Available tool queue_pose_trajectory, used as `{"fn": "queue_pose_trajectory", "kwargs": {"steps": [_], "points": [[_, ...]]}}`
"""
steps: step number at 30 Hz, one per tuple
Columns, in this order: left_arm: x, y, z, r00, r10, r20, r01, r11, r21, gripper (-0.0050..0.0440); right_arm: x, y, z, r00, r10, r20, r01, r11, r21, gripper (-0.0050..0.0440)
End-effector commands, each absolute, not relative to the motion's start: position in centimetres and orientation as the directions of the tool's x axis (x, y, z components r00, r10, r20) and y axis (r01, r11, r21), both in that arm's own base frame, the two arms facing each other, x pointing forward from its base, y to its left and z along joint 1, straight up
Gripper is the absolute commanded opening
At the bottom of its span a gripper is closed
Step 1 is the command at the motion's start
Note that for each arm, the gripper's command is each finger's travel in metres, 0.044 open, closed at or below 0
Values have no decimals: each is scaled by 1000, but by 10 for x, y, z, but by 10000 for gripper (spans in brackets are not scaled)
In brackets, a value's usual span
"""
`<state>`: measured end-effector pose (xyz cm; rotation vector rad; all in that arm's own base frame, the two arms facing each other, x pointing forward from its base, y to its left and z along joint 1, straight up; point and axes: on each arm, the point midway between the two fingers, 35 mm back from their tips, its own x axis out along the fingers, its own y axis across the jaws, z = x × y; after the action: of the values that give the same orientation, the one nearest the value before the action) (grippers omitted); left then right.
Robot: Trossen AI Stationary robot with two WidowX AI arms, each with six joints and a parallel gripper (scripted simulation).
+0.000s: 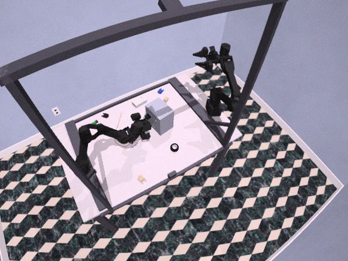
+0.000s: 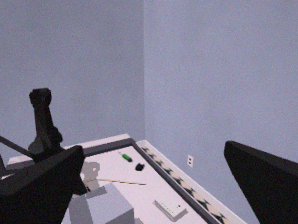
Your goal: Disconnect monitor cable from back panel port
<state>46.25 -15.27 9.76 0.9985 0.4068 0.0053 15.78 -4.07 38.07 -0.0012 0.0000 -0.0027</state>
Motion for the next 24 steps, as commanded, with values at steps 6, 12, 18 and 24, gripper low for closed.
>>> {"fn": "queue_pose_trajectory", "kwargs": {"steps": [6, 12, 18, 24], "points": [[464, -152, 110, 922, 155, -354, 185, 627, 757, 0, 158, -39, 383, 1000, 0, 1, 0, 1000, -5, 440], [464, -151, 111, 915, 133, -380, 200, 669, 716, 0, 158, -39, 383, 1000, 0, 1, 0, 1000, -5, 440], [464, -151, 111, 915, 133, -380, 200, 669, 716, 96, 158, -39, 383, 1000, 0, 1, 0, 1000, -5, 440], [464, -151, 111, 915, 133, -380, 200, 669, 716, 240, 158, -39, 383, 1000, 0, 1, 0, 1000, -5, 440]]}}
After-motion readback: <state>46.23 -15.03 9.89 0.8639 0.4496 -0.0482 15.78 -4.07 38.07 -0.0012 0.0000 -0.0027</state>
